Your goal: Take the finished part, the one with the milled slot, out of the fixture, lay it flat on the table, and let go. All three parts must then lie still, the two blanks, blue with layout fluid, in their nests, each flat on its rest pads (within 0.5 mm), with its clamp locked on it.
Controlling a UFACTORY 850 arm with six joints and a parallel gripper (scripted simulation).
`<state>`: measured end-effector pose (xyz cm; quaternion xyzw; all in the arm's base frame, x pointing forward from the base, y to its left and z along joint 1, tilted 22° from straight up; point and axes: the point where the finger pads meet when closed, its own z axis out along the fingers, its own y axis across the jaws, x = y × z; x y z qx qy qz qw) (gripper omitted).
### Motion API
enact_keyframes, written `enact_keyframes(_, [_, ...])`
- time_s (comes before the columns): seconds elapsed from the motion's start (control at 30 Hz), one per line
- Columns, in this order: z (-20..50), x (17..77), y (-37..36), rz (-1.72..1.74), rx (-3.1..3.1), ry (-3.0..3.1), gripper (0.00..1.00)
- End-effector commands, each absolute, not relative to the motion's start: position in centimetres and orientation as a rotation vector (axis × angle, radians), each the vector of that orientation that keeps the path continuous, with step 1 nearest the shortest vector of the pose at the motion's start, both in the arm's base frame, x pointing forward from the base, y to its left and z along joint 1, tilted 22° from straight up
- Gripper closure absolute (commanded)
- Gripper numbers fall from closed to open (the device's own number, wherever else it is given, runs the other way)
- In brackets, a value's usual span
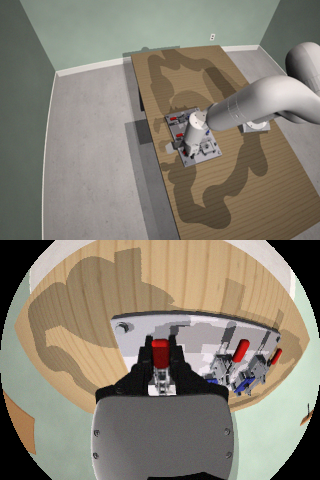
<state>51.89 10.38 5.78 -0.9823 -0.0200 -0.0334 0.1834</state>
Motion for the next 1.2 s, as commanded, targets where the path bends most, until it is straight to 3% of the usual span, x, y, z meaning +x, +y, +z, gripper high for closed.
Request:
enact_keyframes(0.0, [5.85,51.97,10.37,-0.097,-2.770,-0.057,1.00])
enact_keyframes(1.17, [6.25,51.78,10.20,-0.097,-2.770,-0.057,1.00])
